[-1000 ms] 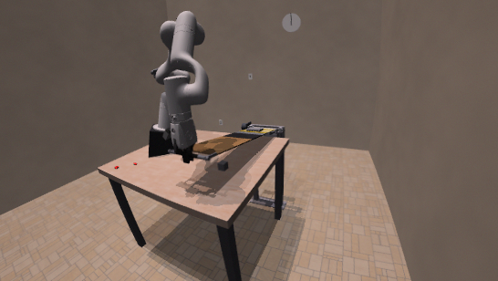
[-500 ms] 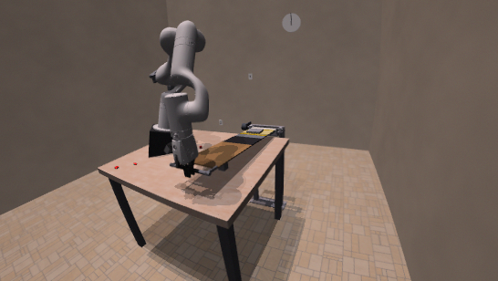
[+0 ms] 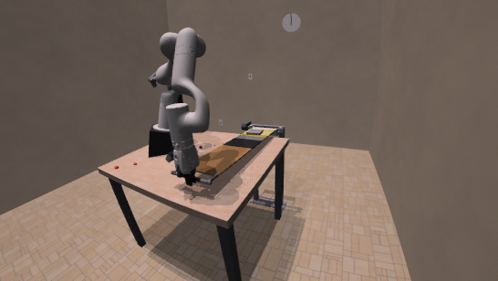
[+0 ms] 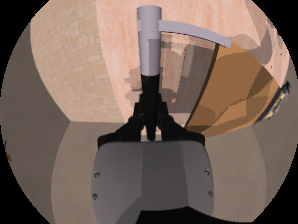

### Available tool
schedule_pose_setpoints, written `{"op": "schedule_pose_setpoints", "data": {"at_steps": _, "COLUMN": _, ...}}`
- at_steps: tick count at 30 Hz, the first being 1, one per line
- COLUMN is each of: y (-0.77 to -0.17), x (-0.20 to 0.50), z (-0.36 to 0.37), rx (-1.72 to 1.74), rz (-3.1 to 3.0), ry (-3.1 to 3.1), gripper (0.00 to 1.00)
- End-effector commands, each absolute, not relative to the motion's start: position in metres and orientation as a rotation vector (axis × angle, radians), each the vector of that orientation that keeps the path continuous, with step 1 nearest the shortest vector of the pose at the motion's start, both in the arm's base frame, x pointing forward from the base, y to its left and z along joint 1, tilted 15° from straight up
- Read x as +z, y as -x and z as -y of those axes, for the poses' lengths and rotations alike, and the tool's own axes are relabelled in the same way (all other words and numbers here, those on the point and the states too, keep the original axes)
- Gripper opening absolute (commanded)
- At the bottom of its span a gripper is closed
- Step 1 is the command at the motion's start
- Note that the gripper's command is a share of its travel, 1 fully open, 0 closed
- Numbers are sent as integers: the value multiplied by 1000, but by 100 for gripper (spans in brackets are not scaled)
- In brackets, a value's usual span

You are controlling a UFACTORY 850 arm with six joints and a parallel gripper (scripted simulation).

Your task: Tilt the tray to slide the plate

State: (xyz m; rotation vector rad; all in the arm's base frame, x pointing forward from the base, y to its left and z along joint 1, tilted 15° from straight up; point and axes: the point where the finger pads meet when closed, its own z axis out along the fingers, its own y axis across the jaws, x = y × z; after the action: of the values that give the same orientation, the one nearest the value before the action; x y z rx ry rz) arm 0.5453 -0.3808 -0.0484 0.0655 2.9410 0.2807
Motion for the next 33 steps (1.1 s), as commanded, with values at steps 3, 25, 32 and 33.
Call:
{"op": "schedule_pose_setpoints", "data": {"at_steps": 3, "y": -551, "x": -70, "z": 379, "rx": 279, "rz": -2939, "ry": -65, "gripper": 0}}
{"op": "schedule_pose_setpoints", "data": {"at_steps": 25, "y": -554, "x": -85, "z": 376, "rx": 279, "rz": -2939, "ry": -65, "gripper": 0}}
{"op": "schedule_pose_setpoints", "data": {"at_steps": 32, "y": -554, "x": -85, "z": 376, "rx": 279, "rz": -2939, "ry": -65, "gripper": 0}}
{"op": "schedule_pose_setpoints", "data": {"at_steps": 33, "y": -554, "x": -85, "z": 376, "rx": 279, "rz": -2939, "ry": -65, "gripper": 0}}
